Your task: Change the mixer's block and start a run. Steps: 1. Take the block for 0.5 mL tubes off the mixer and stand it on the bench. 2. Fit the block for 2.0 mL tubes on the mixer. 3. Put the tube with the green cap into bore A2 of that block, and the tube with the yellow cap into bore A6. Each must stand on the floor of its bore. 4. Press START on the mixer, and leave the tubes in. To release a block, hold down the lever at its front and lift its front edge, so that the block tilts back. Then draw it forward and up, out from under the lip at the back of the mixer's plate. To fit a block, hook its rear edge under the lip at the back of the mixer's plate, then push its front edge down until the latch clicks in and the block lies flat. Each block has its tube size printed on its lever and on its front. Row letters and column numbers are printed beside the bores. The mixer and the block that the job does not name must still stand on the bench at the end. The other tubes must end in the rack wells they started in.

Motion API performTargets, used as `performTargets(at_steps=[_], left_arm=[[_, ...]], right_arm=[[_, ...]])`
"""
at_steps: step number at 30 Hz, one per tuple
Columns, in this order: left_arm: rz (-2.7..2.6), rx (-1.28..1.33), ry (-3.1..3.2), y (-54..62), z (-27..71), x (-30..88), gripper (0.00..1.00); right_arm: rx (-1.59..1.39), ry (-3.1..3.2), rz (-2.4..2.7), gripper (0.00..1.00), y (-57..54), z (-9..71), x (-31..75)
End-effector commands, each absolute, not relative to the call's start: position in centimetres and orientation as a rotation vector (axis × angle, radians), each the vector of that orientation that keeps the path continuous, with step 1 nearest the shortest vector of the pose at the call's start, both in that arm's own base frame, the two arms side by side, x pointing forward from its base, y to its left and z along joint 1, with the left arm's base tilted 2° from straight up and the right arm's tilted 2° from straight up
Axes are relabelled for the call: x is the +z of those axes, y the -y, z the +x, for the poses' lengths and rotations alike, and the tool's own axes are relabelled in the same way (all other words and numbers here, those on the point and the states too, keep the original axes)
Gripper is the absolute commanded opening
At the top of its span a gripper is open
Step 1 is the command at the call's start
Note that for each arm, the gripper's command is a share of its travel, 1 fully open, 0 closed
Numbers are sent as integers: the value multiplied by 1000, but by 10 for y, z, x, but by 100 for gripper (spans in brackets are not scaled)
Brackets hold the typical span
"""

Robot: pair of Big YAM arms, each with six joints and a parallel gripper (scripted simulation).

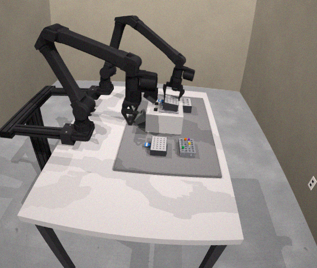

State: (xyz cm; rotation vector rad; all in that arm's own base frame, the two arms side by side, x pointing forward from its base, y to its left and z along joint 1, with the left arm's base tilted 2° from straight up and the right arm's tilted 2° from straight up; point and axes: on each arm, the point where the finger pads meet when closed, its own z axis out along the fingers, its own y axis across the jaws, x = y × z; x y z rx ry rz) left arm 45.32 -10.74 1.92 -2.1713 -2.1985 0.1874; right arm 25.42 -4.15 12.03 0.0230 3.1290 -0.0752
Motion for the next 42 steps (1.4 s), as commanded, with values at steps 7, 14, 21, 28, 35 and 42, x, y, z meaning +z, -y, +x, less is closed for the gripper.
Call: performTargets(at_steps=[7,14,21,28,35,42], left_arm=[[-2192,181,2213,103,458,24,0],[-2205,143,2229,103,458,24,0],[-2208,126,2236,101,457,24,0],[-2200,128,2236,101,458,24,0],[-2192,128,2237,100,457,23,0],[-2186,129,2237,98,455,21,0]], right_arm=[[-79,-3111,9,100,42,256,126],[-84,-3083,11,100,43,266,136],[-85,-3078,11,100,44,268,139],[-86,-3072,12,100,44,270,141],[-87,-3069,12,100,44,271,142],[-83,-3091,12,100,43,264,134]])
